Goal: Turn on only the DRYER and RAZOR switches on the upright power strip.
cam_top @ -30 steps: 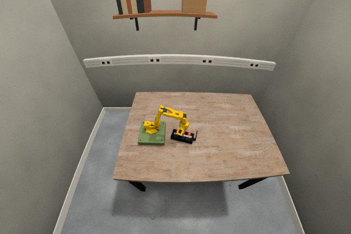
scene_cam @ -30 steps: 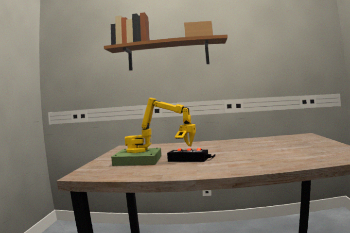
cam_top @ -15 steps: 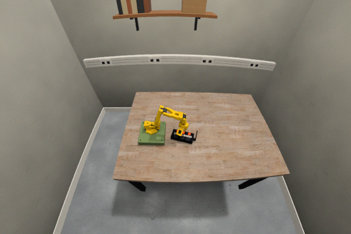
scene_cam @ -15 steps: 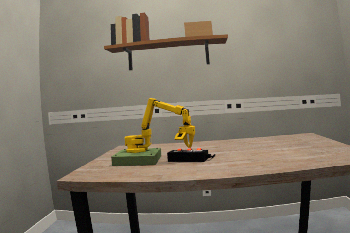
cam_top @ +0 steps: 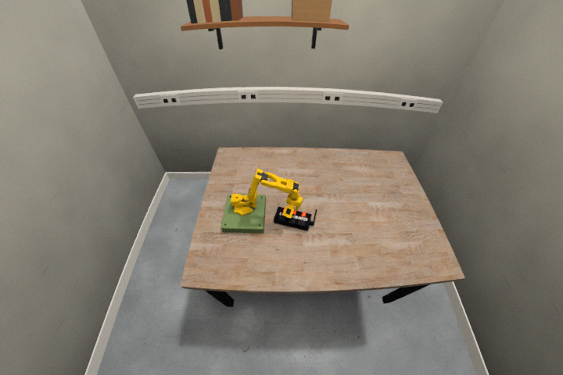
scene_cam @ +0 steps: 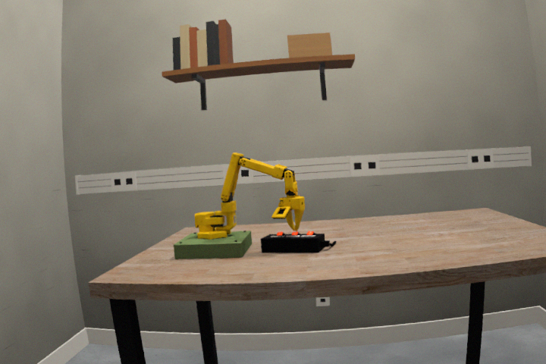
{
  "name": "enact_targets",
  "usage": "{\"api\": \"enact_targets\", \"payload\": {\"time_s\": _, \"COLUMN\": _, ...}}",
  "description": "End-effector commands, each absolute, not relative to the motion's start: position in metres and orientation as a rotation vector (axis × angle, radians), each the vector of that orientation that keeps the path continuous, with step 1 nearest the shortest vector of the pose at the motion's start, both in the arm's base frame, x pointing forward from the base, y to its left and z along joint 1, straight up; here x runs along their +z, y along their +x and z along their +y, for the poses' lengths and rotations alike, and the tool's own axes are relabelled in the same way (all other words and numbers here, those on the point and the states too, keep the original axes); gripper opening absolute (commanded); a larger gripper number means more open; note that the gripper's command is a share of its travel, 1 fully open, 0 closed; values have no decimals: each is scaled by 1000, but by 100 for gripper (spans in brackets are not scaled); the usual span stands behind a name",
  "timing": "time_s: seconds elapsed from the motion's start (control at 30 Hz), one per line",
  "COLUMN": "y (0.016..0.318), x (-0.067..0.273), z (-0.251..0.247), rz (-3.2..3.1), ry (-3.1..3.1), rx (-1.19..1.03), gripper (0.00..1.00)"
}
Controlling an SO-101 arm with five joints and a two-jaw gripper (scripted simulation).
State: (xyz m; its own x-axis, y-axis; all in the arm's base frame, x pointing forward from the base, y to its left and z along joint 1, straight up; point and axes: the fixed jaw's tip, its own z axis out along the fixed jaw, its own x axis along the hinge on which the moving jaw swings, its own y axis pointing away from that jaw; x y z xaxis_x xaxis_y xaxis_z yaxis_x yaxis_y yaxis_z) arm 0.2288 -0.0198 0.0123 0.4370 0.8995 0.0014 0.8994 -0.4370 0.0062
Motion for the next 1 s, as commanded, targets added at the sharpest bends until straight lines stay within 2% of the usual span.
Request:
{"api": "enact_targets", "payload": {"time_s": 0.0, "y": 228, "x": 11, "z": -18, "rz": 1688, "ry": 2648, "rx": 4, "gripper": 0}}
{"api": "enact_targets", "payload": {"time_s": 0.97, "y": 224, "x": -1, "z": -17, "rz": 1689, "ry": 2646, "rx": 4, "gripper": 0}}
